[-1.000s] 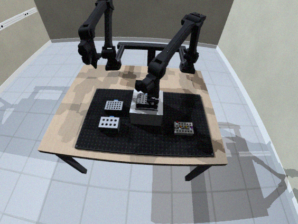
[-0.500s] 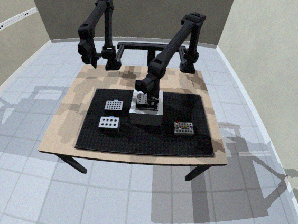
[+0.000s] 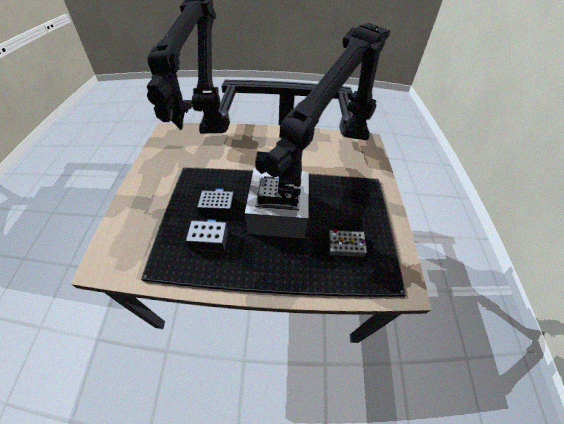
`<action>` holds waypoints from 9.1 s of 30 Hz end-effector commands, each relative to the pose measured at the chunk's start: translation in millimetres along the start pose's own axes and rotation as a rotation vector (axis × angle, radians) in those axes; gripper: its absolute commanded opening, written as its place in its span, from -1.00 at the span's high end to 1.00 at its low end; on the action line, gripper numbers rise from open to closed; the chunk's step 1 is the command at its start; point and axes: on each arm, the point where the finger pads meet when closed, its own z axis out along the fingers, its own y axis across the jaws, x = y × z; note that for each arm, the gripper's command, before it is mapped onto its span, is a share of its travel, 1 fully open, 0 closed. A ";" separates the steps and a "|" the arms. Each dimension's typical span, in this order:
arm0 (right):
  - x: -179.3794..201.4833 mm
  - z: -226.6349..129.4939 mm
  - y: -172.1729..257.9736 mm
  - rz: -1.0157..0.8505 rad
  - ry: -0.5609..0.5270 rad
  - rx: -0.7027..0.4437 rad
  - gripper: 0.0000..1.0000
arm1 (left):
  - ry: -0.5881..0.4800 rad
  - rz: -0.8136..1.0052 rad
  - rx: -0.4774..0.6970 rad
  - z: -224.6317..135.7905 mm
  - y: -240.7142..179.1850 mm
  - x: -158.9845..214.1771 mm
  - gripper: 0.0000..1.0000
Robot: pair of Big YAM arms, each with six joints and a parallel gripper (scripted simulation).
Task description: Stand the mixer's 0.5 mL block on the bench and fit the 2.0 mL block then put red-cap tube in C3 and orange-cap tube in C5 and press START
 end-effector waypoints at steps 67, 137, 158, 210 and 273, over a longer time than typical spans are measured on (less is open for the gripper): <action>7.6 -11.7 211.4 0.020 -0.768 -0.015 1.00 | -0.003 0.008 -0.003 2.2 6.7 -5.2 1.00; -43.3 27.2 339.7 0.041 -0.989 -0.016 1.00 | -0.003 0.008 -0.003 2.2 6.7 -5.2 1.00; -69.9 28.5 353.9 0.042 -0.998 -0.026 1.00 | -0.003 0.008 -0.003 2.2 6.7 -5.2 1.00; -109.0 58.3 382.0 0.047 -0.998 -0.044 1.00 | -0.003 0.008 -0.003 2.2 6.7 -5.2 1.00; -93.1 127.0 358.0 -0.025 -0.938 0.053 1.00 | -0.003 0.008 -0.003 2.2 6.7 -5.2 1.00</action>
